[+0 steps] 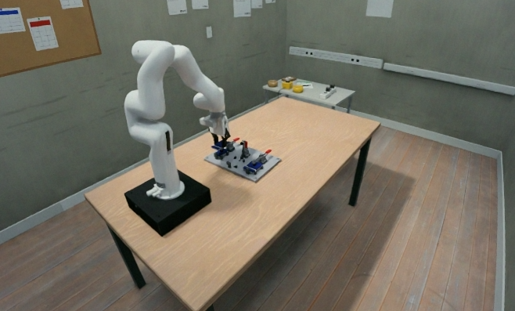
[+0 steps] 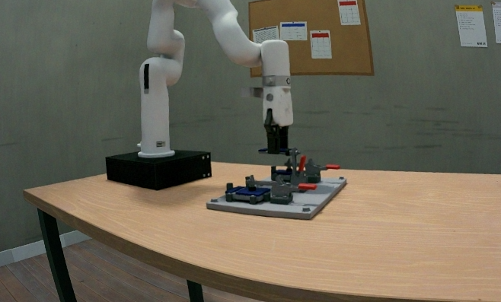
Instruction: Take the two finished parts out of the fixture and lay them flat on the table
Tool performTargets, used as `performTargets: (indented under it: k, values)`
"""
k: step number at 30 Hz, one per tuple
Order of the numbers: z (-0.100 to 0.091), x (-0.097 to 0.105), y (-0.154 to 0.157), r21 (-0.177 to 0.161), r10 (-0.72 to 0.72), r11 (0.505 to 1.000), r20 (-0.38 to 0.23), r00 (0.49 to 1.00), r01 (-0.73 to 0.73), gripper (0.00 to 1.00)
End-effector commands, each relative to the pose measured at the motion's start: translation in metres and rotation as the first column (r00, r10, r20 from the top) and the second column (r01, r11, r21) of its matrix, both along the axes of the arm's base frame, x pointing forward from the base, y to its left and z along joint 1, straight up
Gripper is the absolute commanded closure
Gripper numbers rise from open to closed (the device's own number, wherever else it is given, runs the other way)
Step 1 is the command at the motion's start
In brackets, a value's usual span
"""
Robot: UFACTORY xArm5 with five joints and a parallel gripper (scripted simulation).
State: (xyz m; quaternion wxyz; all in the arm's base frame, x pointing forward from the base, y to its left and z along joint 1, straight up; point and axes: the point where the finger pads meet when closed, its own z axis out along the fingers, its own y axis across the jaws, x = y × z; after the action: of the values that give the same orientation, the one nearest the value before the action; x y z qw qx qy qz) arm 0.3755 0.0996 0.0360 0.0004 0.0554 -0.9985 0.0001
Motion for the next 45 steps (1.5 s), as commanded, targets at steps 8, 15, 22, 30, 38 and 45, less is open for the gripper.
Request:
performTargets:
  k: [8, 15, 22, 30, 38, 45]
  values:
    - [0.001, -0.003, 0.044, 0.001, -0.002, 1.000, 0.003, 1.000, 0.002, 1.00]
    - [0.001, -0.006, 0.075, 0.001, -0.002, 1.000, 0.002, 1.000, 0.002, 1.00]
    - [0.001, -0.009, 0.095, 0.001, -0.002, 1.000, 0.002, 1.000, 0.002, 1.00]
    - [0.001, -0.011, 0.119, 0.001, -0.002, 1.000, 0.002, 1.000, 0.002, 1.00]
    - [0.001, -0.012, 0.130, 0.001, -0.002, 1.000, 0.002, 1.000, 0.002, 1.00]
    - [0.001, -0.013, 0.136, 0.001, -0.002, 1.000, 0.002, 1.000, 0.002, 1.00]
